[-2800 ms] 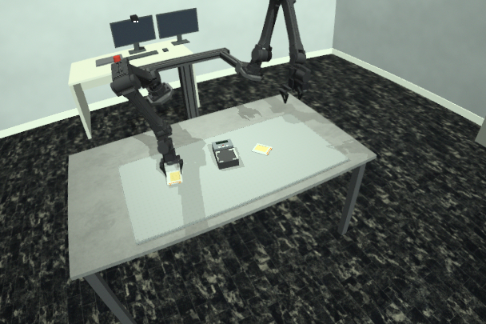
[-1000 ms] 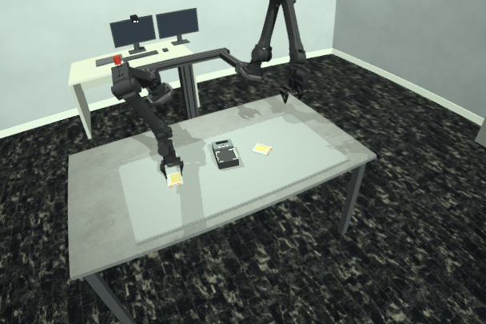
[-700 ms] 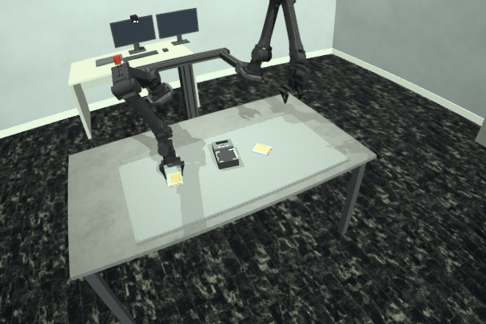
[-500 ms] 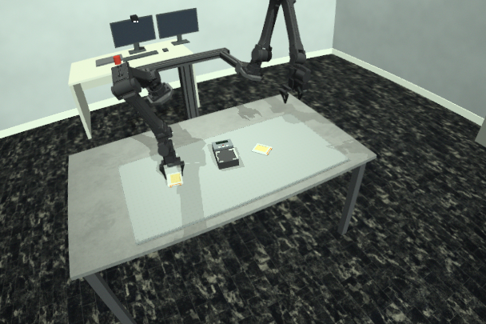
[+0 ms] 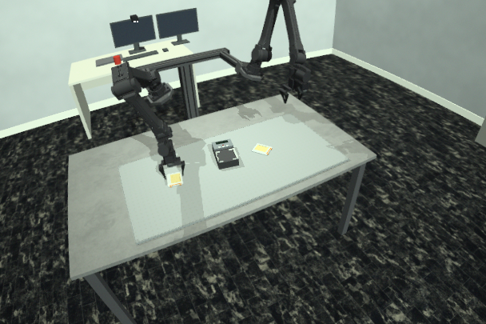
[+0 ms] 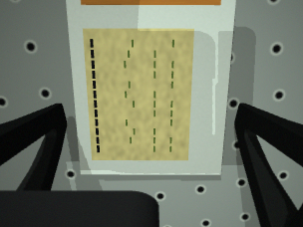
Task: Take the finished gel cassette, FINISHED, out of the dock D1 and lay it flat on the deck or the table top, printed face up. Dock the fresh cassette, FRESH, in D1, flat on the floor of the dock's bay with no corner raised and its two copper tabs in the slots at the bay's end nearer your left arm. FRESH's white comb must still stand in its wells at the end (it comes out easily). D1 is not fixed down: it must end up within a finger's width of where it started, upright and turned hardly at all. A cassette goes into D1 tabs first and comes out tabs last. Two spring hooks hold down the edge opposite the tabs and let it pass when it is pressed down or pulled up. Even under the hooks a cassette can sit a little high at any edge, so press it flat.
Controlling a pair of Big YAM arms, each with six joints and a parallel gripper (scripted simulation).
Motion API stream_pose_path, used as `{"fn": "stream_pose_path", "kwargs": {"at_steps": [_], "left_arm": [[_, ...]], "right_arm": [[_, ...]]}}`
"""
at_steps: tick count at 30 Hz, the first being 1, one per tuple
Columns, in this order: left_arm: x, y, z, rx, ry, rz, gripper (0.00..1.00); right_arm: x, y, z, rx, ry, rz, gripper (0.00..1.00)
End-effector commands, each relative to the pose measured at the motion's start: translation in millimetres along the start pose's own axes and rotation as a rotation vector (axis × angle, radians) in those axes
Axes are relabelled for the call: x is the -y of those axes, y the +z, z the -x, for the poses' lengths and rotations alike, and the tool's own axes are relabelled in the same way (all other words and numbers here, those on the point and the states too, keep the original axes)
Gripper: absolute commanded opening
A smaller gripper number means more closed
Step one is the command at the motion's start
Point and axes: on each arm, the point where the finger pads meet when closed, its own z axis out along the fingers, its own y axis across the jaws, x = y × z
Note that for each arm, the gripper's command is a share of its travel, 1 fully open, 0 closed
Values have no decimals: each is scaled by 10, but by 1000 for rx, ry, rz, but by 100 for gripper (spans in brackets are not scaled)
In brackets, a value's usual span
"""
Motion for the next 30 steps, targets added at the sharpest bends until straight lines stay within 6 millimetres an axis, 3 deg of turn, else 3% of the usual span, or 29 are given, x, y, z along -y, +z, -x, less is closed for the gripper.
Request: {"fn": "stream_pose_path", "kwargs": {"at_steps": [1, 30], "left_arm": [[-38, -84, 124, 22, 1, 0, 100], [-38, -84, 124, 22, 1, 0, 100]], "right_arm": [[-1, -11, 18, 4, 0, 0, 98], [-1, -91, 18, 4, 0, 0, 98]]}}
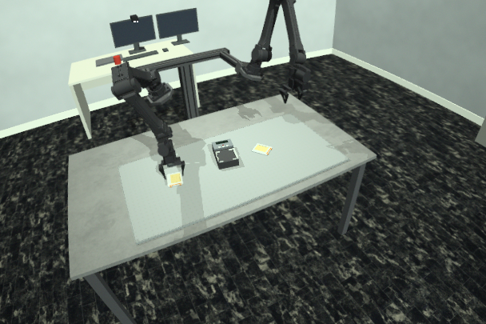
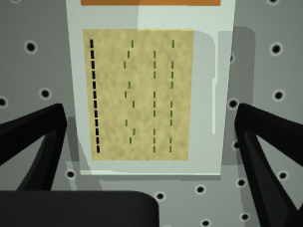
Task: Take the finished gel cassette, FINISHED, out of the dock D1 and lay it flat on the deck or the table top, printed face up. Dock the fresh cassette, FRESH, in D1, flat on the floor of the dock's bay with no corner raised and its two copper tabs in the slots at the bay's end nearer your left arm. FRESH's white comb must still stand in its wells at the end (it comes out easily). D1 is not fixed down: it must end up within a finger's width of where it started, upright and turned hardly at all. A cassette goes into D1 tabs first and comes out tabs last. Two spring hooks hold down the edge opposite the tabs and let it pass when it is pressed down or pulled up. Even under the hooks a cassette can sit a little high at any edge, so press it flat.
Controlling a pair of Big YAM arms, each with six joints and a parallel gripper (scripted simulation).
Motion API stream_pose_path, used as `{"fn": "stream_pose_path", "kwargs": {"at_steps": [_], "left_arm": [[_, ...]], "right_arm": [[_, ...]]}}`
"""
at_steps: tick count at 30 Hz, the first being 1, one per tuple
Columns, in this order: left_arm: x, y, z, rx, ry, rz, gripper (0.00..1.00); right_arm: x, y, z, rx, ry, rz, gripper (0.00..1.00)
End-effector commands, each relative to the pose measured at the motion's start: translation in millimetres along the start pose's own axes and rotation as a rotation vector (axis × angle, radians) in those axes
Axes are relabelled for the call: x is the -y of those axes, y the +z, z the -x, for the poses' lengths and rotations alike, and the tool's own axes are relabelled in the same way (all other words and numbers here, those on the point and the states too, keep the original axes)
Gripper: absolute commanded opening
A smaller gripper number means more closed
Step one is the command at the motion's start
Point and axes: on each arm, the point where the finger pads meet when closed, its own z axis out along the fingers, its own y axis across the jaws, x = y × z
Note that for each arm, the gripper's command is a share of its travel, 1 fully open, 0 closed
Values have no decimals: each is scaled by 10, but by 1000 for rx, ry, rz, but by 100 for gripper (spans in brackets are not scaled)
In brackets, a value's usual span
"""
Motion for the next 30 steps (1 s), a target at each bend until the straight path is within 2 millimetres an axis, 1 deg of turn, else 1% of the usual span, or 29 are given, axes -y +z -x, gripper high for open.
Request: {"fn": "stream_pose_path", "kwargs": {"at_steps": [1, 15, 20, 30], "left_arm": [[-38, -84, 124, 22, 1, 0, 100], [-38, -84, 124, 22, 1, 0, 100], [-38, -84, 124, 22, 1, 0, 100], [-38, -84, 124, 22, 1, 0, 100]], "right_arm": [[-1, -90, 15, 3, 0, 0, 98], [-1, -90, 15, 3, 0, 0, 98], [-13, -130, -29, -5, -2, 2, 98], [-13, -130, -29, -5, -2, 2, 98]]}}
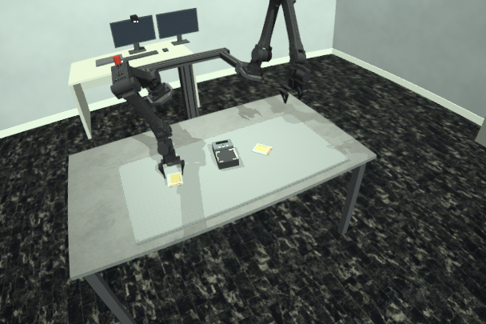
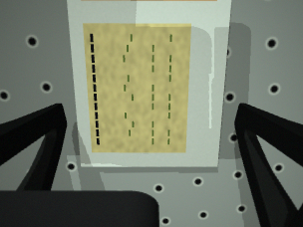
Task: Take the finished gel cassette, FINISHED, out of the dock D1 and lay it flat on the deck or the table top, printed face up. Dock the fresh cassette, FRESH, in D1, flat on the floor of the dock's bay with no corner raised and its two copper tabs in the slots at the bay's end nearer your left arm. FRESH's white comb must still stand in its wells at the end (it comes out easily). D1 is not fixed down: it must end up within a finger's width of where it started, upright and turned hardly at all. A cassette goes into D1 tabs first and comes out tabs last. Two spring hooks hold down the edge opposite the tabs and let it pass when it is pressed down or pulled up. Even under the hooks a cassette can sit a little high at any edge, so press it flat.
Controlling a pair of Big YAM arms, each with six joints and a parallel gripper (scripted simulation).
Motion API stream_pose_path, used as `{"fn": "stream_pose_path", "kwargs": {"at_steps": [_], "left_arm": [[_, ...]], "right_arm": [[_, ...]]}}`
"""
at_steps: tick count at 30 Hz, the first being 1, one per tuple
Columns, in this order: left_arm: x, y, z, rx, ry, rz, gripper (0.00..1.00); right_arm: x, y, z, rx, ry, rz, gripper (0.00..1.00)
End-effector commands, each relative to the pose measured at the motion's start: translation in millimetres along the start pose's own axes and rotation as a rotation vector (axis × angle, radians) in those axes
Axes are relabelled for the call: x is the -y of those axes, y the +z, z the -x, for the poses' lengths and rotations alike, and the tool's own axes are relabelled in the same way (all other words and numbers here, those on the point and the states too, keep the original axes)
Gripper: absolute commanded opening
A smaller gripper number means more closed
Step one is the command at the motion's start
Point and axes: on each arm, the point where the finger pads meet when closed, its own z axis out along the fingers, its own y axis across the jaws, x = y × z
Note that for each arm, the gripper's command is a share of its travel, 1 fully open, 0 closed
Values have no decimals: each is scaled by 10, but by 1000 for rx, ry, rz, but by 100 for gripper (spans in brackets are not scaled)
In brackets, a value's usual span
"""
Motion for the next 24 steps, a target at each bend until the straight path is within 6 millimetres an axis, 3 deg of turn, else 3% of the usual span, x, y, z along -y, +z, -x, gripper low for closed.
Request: {"fn": "stream_pose_path", "kwargs": {"at_steps": [1, 24], "left_arm": [[-38, -84, 124, 22, 1, 0, 100], [-38, -84, 124, 22, 1, 0, 100]], "right_arm": [[-20, -81, -17, -2, -1, 3, 98], [-47, -157, -10, 0, -1, 6, 98]]}}
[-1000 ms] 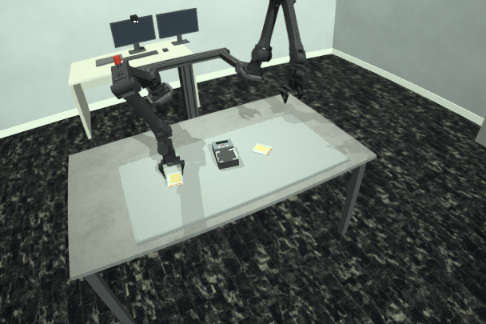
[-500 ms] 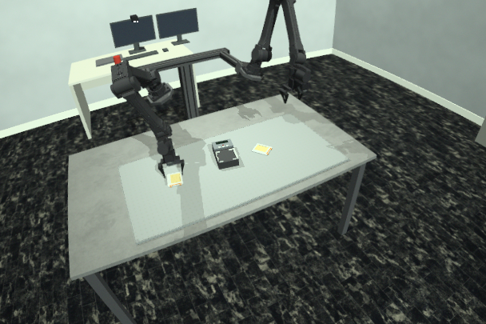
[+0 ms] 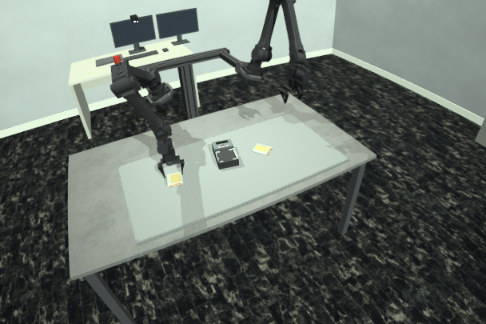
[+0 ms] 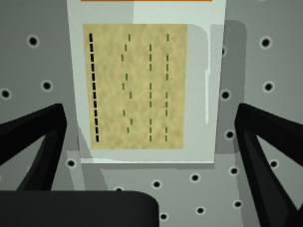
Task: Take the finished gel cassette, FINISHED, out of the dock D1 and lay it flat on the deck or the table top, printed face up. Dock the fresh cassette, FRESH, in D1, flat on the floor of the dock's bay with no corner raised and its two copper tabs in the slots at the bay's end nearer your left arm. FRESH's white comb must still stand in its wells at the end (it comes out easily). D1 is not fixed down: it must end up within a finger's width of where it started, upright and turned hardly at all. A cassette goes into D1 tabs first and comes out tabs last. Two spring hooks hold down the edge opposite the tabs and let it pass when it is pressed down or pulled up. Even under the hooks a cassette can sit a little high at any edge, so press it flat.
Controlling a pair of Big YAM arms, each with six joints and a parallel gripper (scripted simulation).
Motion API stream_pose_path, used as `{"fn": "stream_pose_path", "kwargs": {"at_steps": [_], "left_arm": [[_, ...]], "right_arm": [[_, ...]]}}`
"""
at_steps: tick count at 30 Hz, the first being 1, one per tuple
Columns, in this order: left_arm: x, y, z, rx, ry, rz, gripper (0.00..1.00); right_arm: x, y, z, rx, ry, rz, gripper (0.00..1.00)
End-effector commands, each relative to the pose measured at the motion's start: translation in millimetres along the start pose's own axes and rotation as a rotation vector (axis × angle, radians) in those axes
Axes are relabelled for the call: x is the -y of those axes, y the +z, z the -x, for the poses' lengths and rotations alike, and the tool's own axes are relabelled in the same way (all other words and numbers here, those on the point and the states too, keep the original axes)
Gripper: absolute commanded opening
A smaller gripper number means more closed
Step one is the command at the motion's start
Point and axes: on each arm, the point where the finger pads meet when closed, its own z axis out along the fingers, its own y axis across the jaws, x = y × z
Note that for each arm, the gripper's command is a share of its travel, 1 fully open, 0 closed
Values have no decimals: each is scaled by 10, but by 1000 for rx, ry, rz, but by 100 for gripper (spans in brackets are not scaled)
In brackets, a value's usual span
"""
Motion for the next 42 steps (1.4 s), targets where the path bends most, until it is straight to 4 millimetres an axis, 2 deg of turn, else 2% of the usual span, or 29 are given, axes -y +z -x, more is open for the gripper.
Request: {"fn": "stream_pose_path", "kwargs": {"at_steps": [1, 42], "left_arm": [[-38, -84, 124, 22, 1, 0, 100], [-38, -84, 124, 22, 1, 0, 100]], "right_arm": [[-61, -123, -21, -2, -3, 8, 98], [-83, -203, -17, -1, -7, 12, 98]]}}
